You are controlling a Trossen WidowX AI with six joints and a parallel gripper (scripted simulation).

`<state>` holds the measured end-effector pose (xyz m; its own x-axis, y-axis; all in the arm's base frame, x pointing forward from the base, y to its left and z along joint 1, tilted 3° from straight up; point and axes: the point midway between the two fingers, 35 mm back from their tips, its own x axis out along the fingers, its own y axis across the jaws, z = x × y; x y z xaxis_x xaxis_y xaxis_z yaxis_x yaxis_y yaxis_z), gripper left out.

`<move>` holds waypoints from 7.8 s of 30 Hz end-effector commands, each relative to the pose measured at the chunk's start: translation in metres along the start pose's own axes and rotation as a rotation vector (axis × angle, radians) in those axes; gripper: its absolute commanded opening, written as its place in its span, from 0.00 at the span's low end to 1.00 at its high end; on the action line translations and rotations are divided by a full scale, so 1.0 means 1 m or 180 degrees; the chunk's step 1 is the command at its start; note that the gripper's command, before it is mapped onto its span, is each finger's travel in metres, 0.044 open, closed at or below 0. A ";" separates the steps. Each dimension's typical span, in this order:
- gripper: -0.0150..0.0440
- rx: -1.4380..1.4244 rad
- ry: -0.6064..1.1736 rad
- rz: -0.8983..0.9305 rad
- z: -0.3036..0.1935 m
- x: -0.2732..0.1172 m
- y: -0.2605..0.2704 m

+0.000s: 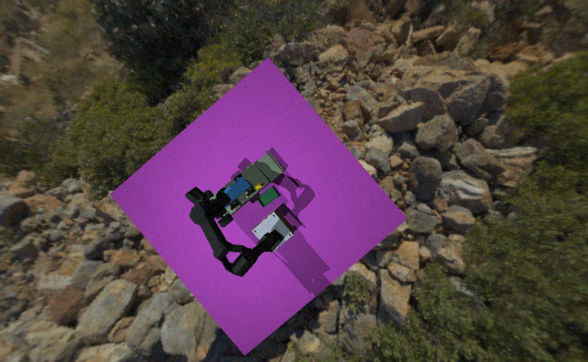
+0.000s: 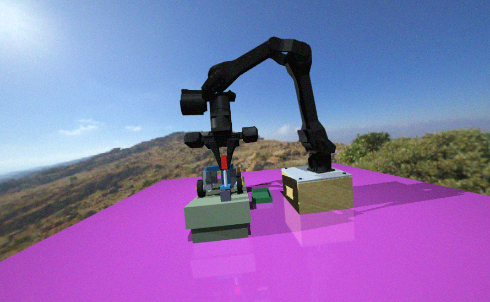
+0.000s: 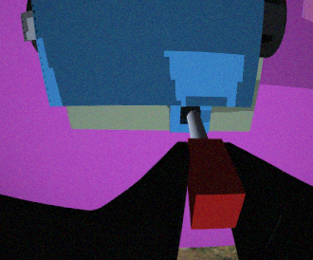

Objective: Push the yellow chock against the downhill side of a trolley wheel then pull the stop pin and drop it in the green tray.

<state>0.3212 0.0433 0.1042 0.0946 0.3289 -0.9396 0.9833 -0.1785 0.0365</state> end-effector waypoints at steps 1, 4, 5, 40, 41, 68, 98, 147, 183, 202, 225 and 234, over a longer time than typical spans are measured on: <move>0.25 -0.0023 0.0026 0.0008 -0.002 -0.005 0.001; 0.25 -0.0023 0.0025 0.0008 -0.003 -0.007 0.001; 0.25 -0.0023 0.0025 0.0008 -0.003 -0.008 0.001; 0.25 -0.0022 0.0035 0.0004 -0.037 -0.011 -0.014; 0.25 -0.0021 0.0035 0.0003 -0.037 -0.010 -0.018; 0.25 -0.0016 0.0030 -0.0013 -0.020 -0.009 -0.082; 0.25 -0.0016 -0.0004 -0.0013 0.090 -0.023 -0.078; 0.25 0.1461 -0.0274 0.0159 0.203 -0.036 -0.084; 0.25 0.4841 -0.0701 0.0706 0.196 -0.035 -0.083; 0.25 0.5156 -0.0744 0.0760 0.202 -0.016 -0.110; 0.25 0.5092 -0.1194 0.1182 0.244 0.033 -0.111; 0.43 0.5092 -0.1195 0.1182 0.246 0.037 -0.112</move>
<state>0.1764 -0.1531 -0.0180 0.0001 -0.1220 -0.9925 -0.2439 -0.9626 0.1183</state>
